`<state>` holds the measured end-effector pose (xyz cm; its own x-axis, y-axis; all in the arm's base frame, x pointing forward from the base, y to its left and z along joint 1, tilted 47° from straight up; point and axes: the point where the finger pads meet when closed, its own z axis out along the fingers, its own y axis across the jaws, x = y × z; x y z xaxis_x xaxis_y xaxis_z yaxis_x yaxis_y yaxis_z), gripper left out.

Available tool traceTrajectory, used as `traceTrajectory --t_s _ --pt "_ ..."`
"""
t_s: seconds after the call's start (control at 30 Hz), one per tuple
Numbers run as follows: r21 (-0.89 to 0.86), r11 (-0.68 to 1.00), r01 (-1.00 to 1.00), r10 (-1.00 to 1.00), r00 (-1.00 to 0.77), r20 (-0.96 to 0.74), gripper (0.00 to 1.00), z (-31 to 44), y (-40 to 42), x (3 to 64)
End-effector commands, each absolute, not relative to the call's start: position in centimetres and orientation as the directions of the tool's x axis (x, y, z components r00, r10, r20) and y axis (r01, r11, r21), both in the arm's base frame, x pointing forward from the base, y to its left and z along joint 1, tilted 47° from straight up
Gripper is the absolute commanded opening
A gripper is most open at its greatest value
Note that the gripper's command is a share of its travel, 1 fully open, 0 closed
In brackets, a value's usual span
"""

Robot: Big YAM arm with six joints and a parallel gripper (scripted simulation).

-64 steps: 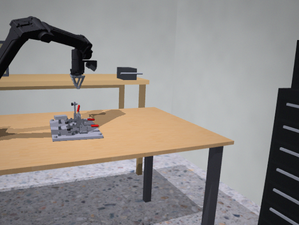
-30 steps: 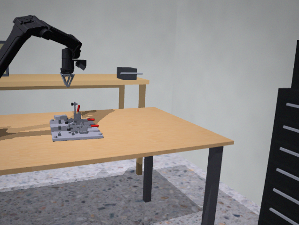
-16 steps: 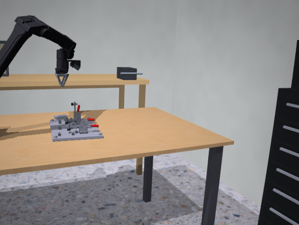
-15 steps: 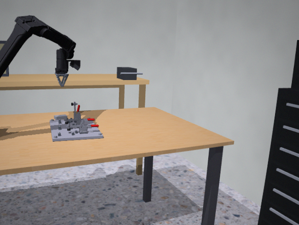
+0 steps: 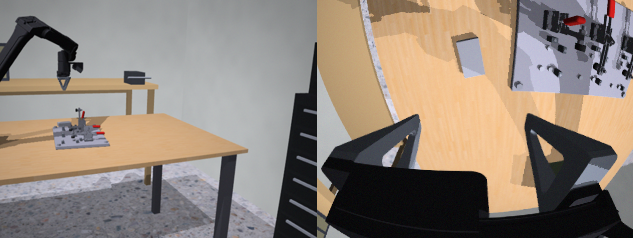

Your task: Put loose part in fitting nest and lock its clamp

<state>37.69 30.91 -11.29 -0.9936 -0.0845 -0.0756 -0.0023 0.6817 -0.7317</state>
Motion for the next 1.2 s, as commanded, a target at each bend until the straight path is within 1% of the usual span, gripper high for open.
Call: traceTrajectory --t_s 0.0,0.97,1.17 --pt "-0.699 0.715 0.023 -0.087 -0.989 -0.121 0.92 -11.17 33.31 38.63" --pt "-0.698 0.716 0.023 -0.088 -0.989 -0.122 0.92 -11.03 33.33 38.64" --pt "-0.706 0.705 -0.067 -0.152 -0.987 -0.058 0.92 -11.03 33.33 38.64"
